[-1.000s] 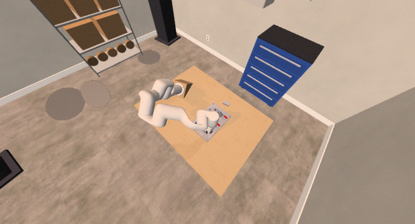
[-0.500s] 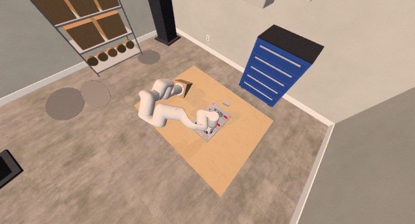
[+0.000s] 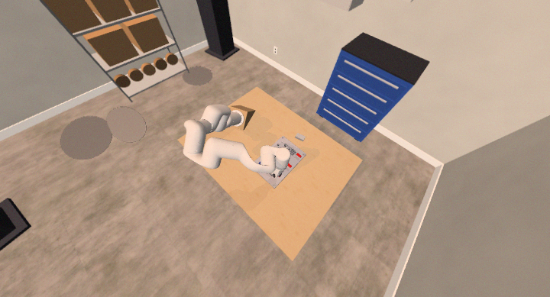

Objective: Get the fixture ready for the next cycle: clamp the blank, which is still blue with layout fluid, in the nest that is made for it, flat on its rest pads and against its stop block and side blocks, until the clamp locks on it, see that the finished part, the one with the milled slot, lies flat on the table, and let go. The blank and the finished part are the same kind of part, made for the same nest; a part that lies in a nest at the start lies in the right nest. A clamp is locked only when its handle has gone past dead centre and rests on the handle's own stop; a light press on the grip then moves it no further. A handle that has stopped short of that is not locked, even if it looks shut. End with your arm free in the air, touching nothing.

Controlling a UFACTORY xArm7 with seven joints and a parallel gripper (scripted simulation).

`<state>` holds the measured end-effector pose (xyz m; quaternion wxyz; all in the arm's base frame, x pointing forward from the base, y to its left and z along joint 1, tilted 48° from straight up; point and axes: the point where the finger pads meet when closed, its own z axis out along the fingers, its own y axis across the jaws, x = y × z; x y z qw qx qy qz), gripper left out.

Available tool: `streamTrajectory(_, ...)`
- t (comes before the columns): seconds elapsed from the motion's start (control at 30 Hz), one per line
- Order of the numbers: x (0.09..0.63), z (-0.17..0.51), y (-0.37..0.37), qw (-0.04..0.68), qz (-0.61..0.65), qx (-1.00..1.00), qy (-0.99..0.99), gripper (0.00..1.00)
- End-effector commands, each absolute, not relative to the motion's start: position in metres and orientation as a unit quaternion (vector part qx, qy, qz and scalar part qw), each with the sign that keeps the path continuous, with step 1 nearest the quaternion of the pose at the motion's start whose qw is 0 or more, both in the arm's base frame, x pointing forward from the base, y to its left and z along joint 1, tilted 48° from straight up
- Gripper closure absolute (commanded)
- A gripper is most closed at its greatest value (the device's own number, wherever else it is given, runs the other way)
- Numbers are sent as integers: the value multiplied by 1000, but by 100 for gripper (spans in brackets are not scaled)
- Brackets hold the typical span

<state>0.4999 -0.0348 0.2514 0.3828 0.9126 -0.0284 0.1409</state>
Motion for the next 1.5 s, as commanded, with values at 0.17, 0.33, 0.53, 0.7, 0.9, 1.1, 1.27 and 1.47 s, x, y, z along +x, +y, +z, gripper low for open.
streamTrajectory(0.17,501,251,-34,382,143,913,-27,100)
streamTrajectory(0.33,501,251,-34,382,143,913,-27,100)
streamTrajectory(0.53,501,251,-35,382,143,913,-27,100)
streamTrajectory(0.7,501,250,-36,382,143,913,-27,100)
streamTrajectory(0.9,501,250,-36,382,143,913,-27,100)
streamTrajectory(1.1,501,250,-36,382,143,913,-27,100)
streamTrajectory(1.27,502,249,-37,382,143,913,-27,100)
streamTrajectory(1.47,502,249,-37,382,143,913,-27,100)
